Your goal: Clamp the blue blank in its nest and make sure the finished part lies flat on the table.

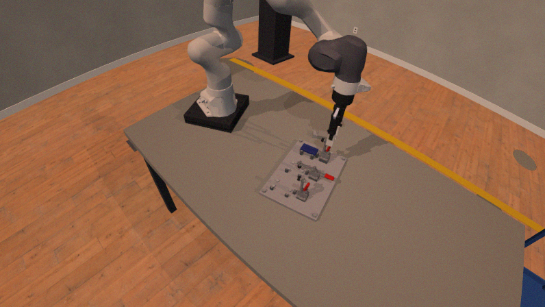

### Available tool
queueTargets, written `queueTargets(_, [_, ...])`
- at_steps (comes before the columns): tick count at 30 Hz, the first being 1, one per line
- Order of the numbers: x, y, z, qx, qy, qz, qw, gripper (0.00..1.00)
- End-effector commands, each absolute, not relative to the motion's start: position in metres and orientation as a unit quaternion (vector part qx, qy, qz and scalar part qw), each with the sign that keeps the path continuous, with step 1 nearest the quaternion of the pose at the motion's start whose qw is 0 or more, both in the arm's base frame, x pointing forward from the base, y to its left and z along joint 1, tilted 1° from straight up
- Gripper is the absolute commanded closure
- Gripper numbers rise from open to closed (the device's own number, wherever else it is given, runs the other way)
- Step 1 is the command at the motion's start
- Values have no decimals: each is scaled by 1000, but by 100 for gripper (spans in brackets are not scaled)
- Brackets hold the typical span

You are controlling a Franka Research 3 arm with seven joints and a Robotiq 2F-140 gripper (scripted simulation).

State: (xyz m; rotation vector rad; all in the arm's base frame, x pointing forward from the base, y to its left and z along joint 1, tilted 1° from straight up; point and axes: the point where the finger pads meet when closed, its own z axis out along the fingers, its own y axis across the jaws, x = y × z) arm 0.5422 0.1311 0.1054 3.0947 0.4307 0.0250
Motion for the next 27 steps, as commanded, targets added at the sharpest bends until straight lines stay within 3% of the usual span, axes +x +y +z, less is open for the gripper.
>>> queueTargets(1, [541,130,104,991,133,4,11,72])
queueTargets(27, [542,130,84,991,133,4,11,72])
